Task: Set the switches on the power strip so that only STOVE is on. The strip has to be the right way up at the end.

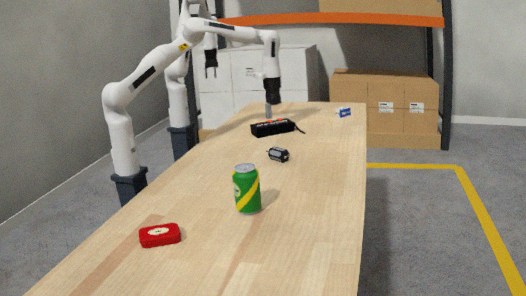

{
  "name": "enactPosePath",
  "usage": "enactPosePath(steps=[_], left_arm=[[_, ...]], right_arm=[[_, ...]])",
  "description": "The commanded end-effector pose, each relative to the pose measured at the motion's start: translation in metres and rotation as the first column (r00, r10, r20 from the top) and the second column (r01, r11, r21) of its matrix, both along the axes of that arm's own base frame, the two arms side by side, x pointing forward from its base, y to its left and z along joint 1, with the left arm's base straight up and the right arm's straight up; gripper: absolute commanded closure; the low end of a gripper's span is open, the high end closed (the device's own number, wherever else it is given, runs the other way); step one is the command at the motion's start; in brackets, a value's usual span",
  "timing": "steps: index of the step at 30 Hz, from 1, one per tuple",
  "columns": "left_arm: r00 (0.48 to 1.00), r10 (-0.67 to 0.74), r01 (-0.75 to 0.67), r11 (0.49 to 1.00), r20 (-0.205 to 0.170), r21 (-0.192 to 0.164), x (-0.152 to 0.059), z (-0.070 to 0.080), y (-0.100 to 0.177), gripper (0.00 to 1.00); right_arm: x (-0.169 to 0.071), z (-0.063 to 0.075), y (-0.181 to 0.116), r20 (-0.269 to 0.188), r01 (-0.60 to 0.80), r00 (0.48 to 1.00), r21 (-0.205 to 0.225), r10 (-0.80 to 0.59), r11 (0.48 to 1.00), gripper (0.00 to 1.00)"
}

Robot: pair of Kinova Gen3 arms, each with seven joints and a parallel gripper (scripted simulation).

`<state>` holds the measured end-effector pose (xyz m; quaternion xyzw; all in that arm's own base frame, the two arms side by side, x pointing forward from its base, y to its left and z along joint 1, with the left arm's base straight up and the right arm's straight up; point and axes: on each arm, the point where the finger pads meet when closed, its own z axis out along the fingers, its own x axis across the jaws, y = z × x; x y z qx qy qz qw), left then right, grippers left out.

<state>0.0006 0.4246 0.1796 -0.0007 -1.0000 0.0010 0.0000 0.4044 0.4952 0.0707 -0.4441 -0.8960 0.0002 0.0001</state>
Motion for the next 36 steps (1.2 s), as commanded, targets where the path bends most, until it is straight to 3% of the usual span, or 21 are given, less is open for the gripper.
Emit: enactPosePath(steps=[1, 36], left_arm=[[1.000, 0.000, 0.000, 1.000, 0.000, 0.002, 0.0000, 0.0008, 0.0005, 0.00], [1.000, 0.000, 0.000, 1.000, 0.000, 0.002, 0.0000, 0.0008, 0.0005, 0.00]], right_arm=[[0.0004, 0.0012, 0.0005, 0.001, 0.000, 1.000, 0.002, 0.000, 1.000, 1.00], [0.0004, -0.0027, 0.0005, 0.001, 0.000, 1.000, 0.002, 0.000, 1.000, 1.00]])
